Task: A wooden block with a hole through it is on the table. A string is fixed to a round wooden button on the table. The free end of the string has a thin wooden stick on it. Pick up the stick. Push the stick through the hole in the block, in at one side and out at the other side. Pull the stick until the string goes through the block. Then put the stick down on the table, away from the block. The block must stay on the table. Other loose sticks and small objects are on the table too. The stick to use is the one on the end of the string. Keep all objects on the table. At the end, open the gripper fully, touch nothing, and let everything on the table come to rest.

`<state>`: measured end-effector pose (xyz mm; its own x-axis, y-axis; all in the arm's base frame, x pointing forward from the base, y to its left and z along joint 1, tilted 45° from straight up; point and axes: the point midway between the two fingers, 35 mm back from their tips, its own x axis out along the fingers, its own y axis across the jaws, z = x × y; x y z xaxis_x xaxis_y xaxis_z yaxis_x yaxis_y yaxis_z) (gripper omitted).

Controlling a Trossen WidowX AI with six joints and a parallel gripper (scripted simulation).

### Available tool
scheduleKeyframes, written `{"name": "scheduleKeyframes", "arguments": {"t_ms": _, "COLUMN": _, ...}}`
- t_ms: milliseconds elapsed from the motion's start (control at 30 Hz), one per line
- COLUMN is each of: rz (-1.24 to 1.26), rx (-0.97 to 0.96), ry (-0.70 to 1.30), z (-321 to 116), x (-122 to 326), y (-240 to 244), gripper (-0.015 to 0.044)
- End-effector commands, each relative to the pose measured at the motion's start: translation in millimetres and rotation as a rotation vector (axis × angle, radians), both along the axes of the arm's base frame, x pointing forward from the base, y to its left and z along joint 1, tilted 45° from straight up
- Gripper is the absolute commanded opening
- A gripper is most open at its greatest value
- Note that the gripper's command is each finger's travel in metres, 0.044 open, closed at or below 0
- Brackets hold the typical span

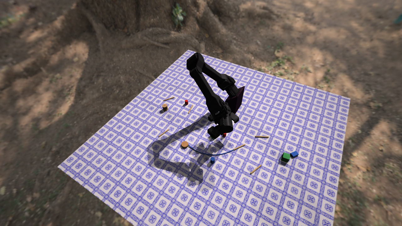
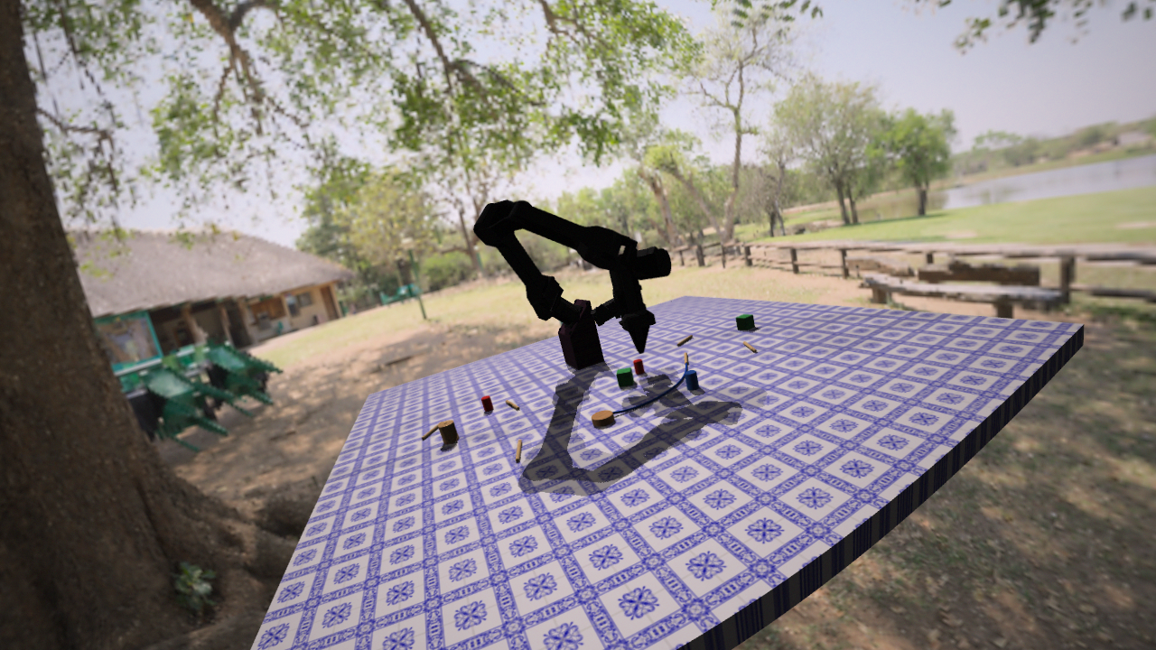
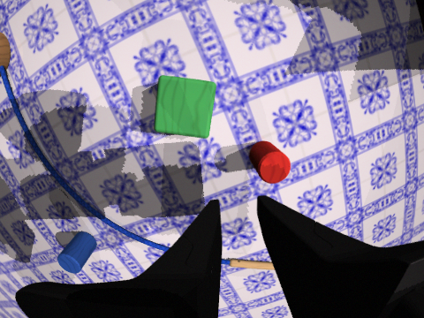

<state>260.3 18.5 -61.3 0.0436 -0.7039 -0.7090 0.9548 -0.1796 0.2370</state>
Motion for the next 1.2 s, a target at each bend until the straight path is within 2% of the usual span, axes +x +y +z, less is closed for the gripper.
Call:
{"name": "scheduleKeyframes", "arguments": {"t_ms": 0, "rz": 0.252, "rx": -0.012, "ry": 0.251, "z": -5.4, "x": 3.9, "y": 7.0, "gripper": 0.0184}}
{"name": "scheduleKeyframes", "arguments": {"t_ms": 333, "rz": 0.990, "rx": -0.054, "ry": 0.977, "z": -17.9, "x": 11.8, "y": 23.8, "gripper": 0.0440}}
{"name": "scheduleKeyframes", "arguments": {"t_ms": 433, "rz": 1.204, "rx": -0.066, "ry": 1.188, "z": -21.9, "x": 13.8, "y": 28.9, "gripper": 0.0440}}
{"name": "scheduleKeyframes", "arguments": {"t_ms": 1167, "rz": 2.187, "rx": -0.128, "ry": 2.148, "z": -42.2, "x": 20.9, "y": 52.8, "gripper": 0.0440}}
